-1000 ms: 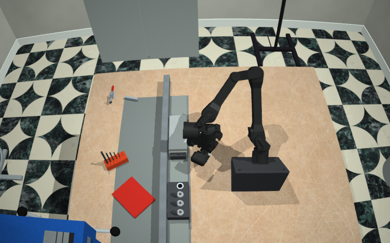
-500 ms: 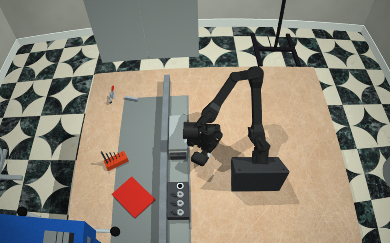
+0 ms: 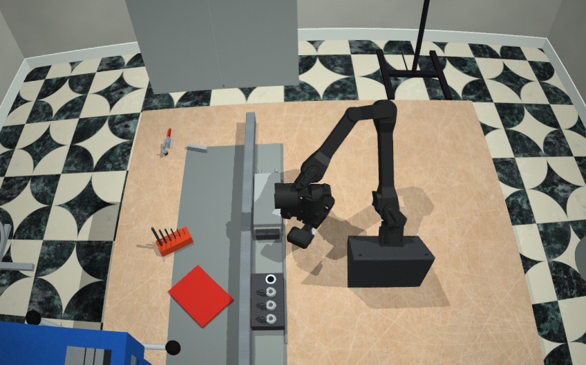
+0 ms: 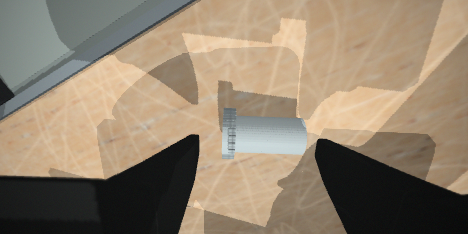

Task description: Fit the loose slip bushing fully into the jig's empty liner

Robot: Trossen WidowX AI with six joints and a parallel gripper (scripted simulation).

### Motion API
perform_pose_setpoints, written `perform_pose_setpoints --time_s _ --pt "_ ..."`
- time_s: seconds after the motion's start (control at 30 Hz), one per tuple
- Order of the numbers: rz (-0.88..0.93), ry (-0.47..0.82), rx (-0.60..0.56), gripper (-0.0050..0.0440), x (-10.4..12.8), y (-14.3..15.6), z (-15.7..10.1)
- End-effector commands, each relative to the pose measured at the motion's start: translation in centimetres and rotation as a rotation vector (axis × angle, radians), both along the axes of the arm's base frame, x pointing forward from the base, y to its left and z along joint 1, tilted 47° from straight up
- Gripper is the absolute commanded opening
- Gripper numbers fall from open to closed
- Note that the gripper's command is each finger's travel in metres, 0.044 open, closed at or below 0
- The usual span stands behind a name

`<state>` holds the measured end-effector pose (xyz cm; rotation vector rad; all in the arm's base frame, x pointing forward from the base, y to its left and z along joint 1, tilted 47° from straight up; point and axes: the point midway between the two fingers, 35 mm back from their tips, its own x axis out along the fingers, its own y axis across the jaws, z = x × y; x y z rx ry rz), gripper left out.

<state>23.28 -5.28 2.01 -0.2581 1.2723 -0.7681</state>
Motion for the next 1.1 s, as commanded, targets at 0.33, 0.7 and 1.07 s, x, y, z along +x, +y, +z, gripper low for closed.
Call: perform_pose_setpoints --time_s 0.33,0.7,1.07 --pt "0.003 -0.069 0.033 0.0286 0.9 7.3 6.5" --pt "0.003 -0.034 0.006 0.0286 -0.3 8.0 8.1" --pt "0.165 0.240 -0.141 0.0233 -0.2 7.0 6.6"
